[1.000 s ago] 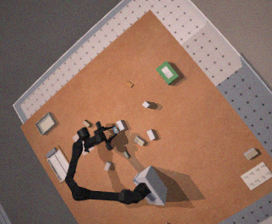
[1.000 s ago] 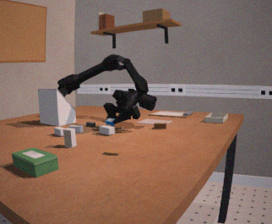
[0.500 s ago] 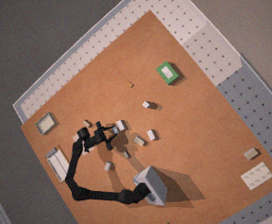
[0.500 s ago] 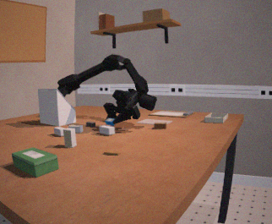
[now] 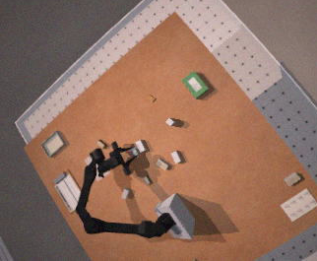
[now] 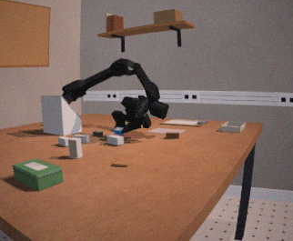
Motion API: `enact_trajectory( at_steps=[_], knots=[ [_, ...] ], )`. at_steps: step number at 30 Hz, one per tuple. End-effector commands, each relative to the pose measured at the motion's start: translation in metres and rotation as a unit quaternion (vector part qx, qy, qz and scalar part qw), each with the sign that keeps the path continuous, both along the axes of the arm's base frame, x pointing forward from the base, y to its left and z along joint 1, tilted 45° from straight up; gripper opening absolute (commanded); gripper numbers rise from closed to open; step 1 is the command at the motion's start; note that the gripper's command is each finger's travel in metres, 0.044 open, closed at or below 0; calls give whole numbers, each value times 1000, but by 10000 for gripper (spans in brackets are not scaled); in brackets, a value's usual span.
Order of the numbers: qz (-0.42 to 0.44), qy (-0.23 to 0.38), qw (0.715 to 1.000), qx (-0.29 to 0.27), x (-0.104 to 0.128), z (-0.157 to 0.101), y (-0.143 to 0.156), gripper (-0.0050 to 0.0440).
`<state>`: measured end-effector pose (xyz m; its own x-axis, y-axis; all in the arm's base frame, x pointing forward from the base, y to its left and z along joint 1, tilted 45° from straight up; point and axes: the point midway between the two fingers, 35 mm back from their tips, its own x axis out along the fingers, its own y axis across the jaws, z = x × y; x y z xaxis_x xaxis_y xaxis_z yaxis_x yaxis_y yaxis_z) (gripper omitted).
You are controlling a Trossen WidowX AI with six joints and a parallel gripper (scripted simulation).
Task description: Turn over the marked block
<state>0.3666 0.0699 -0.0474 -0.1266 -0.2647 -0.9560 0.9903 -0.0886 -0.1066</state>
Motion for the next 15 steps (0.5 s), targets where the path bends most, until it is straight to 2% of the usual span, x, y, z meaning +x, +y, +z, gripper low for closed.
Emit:
enact_trajectory(
  at_steps=[1, 15],
  knots=[
    [-2, -6, 1000, -1, 3, 2, 1, -50],
    [-4, -3, 1000, 1, 3, -1, 6, -50]
  ],
)
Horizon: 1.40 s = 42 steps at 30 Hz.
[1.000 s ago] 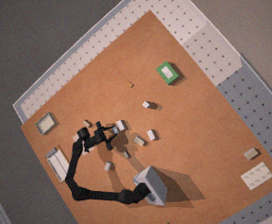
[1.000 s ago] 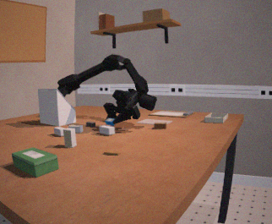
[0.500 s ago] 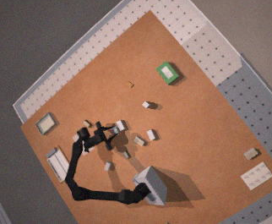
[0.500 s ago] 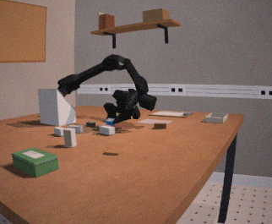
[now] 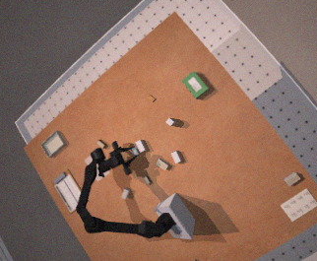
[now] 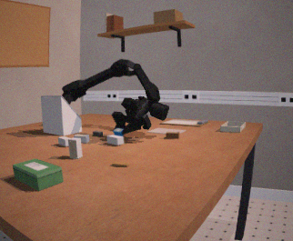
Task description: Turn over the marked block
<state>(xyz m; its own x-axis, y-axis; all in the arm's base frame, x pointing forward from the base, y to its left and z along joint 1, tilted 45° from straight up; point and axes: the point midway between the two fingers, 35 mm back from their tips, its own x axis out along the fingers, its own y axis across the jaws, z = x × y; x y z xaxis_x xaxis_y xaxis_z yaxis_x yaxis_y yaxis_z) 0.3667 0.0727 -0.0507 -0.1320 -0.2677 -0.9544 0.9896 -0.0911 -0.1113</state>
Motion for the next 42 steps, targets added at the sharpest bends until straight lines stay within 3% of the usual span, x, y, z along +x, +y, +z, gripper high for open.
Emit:
enact_trajectory(
  at_steps=[1, 42],
  knots=[
    [-3, -6, 1000, 3, 3, 1, 4, -50],
    [-3, -7, 1000, 3, 3, -15, 20, -50]
  ],
)
